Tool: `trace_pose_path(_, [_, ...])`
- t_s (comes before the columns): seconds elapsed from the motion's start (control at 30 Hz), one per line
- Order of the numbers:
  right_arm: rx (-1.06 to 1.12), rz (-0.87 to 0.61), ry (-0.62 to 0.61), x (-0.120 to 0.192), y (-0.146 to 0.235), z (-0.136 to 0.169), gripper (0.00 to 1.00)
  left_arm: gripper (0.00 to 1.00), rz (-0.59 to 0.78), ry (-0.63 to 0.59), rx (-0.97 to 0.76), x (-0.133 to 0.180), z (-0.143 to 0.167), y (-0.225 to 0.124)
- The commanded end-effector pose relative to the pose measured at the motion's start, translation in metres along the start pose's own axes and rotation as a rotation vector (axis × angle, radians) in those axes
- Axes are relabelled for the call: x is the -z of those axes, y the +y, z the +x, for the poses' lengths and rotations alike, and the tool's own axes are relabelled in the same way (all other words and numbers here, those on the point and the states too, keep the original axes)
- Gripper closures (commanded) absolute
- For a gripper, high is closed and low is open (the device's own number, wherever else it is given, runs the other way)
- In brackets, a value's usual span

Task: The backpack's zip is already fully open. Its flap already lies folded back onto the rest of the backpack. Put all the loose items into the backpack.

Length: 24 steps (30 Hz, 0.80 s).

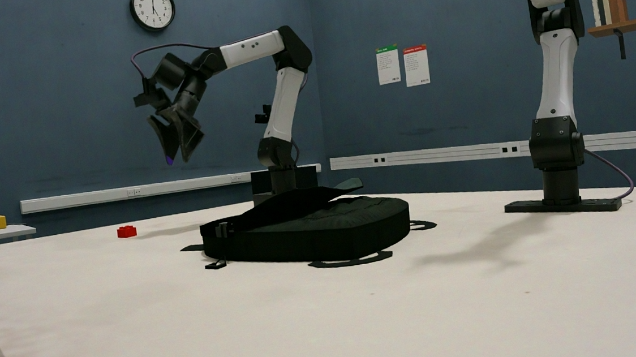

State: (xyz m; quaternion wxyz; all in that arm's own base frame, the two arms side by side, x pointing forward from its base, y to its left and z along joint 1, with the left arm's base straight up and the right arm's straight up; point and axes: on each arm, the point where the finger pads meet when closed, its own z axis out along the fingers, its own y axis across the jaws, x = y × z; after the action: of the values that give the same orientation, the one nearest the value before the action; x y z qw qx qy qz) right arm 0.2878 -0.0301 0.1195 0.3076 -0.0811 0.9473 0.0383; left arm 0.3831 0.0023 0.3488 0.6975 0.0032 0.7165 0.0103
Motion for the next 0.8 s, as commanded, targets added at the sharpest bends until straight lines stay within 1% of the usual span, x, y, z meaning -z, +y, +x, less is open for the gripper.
trace_pose_path(0.0, [0.067,-0.007,-0.105,-0.02,-0.021,-0.034,0.36,0.1,-0.001,-0.018,0.002,0.001,-0.007,0.0])
trace_pose_path(0.07, [0.067,-0.007,-0.103,-0.039,-0.036,-0.036,0.36,0.1,-0.001,-0.018,0.002,0.001,-0.007,0.0])
trace_pose_path(0.1, [0.067,-0.007,-0.103,-0.039,-0.036,-0.036,0.36,0.1,-0.001,-0.018,0.002,0.001,-0.007,0.0])
trace_pose_path(0.13, [0.067,-0.006,-0.103,-0.049,-0.043,-0.036,0.36,0.1,-0.001,-0.018,0.002,0.001,-0.007,0.0])
trace_pose_path(0.2, [0.067,-0.006,-0.103,-0.049,-0.043,-0.036,0.36,0.1,-0.001,-0.018,0.002,0.001,-0.007,0.0])
trace_pose_path(0.3, [0.067,-0.007,-0.1,-0.078,-0.065,-0.038,0.36,0.1,-0.001,-0.018,0.002,0.001,-0.007,0.0])
trace_pose_path(0.33, [0.067,-0.007,-0.1,-0.078,-0.065,-0.038,0.36,0.1,-0.001,-0.018,0.002,0.001,-0.007,0.0])
trace_pose_path(0.4, [0.067,-0.007,-0.098,-0.098,-0.079,-0.039,0.36,0.1,-0.001,-0.018,0.002,0.001,-0.007,0.0])
trace_pose_path(0.43, [0.067,-0.007,-0.098,-0.098,-0.079,-0.039,0.36,0.1,-0.001,-0.018,0.002,0.001,-0.007,0.0])
trace_pose_path(0.53, [0.067,-0.007,-0.097,-0.127,-0.101,-0.042,0.36,0.1,-0.001,-0.018,0.002,0.001,-0.007,0.0])
trace_pose_path(0.77, [0.078,-0.016,-0.096,-0.132,-0.099,-0.049,0.36,0.1,-0.001,-0.018,0.002,0.001,-0.007,0.0])
